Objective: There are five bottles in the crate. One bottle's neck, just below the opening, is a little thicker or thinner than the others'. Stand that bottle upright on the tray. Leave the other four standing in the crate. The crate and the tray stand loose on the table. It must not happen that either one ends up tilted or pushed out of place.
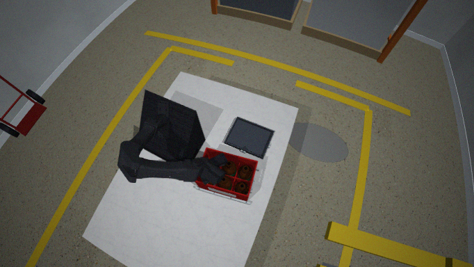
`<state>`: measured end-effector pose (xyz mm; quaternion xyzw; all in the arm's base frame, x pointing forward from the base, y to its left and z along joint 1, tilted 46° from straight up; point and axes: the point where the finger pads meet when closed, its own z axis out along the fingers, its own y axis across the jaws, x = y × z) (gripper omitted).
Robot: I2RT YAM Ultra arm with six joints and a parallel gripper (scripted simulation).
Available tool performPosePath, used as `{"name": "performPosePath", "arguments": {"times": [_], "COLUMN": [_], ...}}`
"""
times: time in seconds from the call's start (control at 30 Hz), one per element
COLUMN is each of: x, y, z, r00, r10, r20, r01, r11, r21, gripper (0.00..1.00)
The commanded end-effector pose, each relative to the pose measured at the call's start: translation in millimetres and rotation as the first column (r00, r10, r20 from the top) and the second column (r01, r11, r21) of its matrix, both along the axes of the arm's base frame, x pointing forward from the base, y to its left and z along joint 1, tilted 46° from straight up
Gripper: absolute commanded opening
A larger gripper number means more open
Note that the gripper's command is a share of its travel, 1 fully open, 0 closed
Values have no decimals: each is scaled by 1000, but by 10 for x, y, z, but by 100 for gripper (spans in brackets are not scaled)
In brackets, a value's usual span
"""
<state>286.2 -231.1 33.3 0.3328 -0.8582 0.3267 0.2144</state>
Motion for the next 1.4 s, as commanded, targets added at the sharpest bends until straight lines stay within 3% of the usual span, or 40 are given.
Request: {"name": "performPosePath", "arguments": {"times": [0.0,0.23,1.03,1.13,1.37], "x": [16,116,183,180,196], "y": [57,76,515,533,609], "z": [-49,139,567,524,644], "r00": [1000,999,999,1000,999], "r10": [16,15,14,14,14], "r20": [-10,37,37,19,35], "r01": [-16,-15,-14,-14,-14], "r11": [1000,1000,1000,1000,1000], "r21": [16,1,3,7,7], "gripper": [61,61,61,61,61]}}
